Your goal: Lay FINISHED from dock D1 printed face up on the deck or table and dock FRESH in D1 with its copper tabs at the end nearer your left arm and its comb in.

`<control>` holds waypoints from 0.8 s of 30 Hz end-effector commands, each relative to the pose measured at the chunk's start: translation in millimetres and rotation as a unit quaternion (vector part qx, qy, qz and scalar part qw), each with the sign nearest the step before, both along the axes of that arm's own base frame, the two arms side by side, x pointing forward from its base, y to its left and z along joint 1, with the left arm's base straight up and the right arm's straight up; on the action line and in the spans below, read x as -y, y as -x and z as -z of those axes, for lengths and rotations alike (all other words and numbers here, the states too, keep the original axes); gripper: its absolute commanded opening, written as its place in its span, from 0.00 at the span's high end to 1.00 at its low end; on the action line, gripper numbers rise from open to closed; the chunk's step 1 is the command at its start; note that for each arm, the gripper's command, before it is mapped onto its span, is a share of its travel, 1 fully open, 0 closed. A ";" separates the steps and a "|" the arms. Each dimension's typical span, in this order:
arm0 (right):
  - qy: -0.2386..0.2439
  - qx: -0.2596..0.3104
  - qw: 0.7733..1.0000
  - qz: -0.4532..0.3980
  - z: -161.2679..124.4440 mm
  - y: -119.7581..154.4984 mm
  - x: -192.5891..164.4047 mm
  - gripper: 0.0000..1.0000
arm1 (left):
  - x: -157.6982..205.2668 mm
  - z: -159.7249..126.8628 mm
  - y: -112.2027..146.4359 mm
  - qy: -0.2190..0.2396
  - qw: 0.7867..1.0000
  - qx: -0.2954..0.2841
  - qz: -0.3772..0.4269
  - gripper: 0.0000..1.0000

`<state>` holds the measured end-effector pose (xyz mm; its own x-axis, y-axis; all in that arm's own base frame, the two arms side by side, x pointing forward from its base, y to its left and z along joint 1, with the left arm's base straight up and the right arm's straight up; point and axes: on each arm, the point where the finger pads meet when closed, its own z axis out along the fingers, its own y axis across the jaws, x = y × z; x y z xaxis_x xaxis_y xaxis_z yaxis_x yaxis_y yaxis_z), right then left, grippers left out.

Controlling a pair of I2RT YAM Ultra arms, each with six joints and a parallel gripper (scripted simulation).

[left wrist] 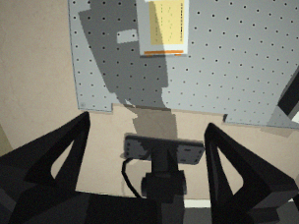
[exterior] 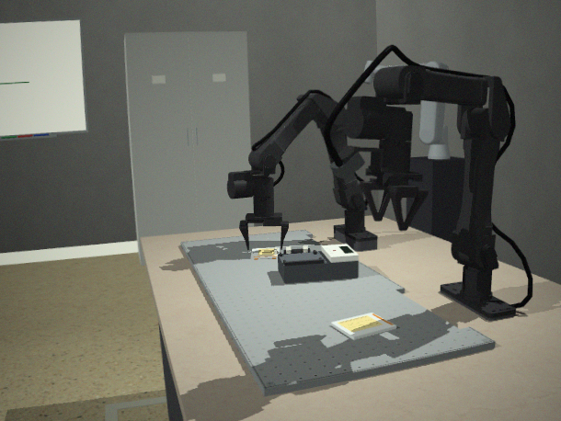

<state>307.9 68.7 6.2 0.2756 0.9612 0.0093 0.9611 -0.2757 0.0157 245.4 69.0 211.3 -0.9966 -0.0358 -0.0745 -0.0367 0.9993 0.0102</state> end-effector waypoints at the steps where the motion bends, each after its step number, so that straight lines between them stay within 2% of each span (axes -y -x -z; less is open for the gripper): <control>1: -0.003 0.015 1.000 0.000 -19.6 -10.1 -1.7 0.02 | -3.6 -15.3 -1.1 0.001 1.000 -0.009 -0.003 0.00; 18: -0.003 0.015 1.000 0.000 -22.3 -9.3 -1.5 0.02 | -3.6 -15.3 -1.1 0.001 1.000 -0.009 -0.003 0.00; 24: -0.002 0.013 1.000 0.000 -32.9 -8.9 -1.4 0.02 | -3.6 -15.3 -1.1 0.001 1.000 -0.009 -0.003 0.00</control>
<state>309.0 68.9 15.5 0.2757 0.9612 0.0024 0.9612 -0.2757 0.0030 245.4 69.0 211.3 -0.9966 -0.0359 -0.0745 -0.0367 0.9993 0.0102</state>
